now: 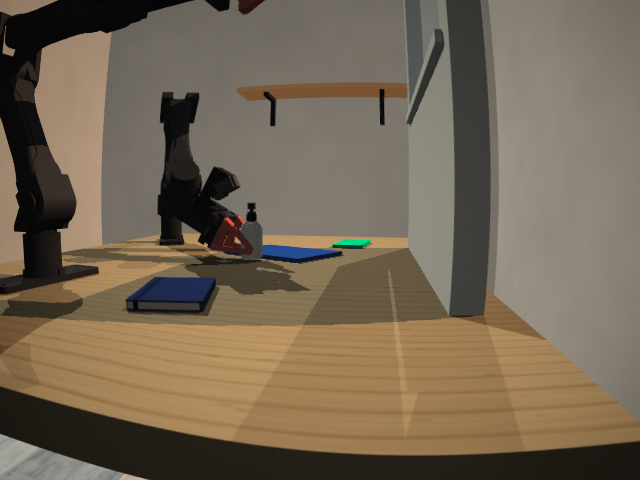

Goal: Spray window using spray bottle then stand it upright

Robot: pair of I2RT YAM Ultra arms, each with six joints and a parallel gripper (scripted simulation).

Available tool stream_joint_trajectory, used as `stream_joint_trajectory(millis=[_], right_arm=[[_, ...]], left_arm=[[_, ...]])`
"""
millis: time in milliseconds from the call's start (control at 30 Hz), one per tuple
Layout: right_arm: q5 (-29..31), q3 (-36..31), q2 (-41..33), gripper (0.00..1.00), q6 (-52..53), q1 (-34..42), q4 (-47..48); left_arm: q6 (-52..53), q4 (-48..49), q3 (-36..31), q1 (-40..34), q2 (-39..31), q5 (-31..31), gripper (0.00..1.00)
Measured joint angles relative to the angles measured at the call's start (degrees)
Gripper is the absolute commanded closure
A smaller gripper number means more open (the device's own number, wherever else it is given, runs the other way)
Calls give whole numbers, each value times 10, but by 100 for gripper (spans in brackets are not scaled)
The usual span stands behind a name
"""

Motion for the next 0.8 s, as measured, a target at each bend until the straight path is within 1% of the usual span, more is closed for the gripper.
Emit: stream_joint_trajectory(millis=[633, 800], right_arm=[[0, 0, 0, 0, 0, 0, 0], [0, 0, 0, 0, 0, 0, 0]], left_arm=[[0, -58, 16, 0, -50, 0, 100], [14, -73, 27, 9, -71, 11, 100]])
